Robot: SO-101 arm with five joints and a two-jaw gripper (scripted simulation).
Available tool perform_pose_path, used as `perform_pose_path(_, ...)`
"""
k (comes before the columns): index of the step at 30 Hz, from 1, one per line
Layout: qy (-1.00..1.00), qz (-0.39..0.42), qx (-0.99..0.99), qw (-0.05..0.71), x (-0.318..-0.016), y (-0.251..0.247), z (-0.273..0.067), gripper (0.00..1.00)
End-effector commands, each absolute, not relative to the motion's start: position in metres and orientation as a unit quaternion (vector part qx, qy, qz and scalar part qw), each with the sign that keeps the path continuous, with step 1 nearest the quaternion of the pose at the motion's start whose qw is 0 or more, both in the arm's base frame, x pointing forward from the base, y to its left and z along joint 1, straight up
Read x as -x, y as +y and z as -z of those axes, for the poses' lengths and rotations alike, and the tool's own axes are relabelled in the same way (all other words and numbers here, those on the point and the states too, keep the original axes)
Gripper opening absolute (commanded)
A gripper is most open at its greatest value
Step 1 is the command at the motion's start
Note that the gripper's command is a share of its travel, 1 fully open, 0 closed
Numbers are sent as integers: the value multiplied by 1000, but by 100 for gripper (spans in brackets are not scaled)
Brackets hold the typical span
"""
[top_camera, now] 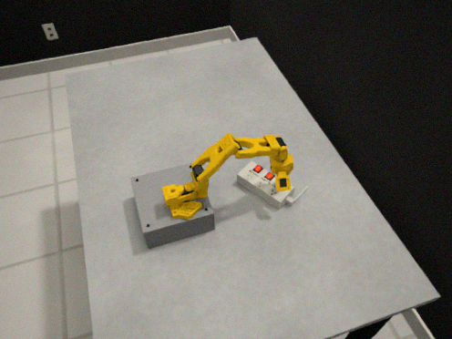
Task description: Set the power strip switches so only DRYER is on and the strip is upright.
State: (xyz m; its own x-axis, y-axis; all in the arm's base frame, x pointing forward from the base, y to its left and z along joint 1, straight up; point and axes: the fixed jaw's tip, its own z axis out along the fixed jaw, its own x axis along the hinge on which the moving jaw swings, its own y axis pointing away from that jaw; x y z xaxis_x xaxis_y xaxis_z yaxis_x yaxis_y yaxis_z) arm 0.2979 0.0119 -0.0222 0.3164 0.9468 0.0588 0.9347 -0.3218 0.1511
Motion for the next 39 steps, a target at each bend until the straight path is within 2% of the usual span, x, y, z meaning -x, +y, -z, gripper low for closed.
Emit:
perform_pose_path(1, 579, -76, -810, 50, -300, 9, 18, 0)
perform_pose_path(39, 579, -76, -810, 50, -299, 9, 27, 0)
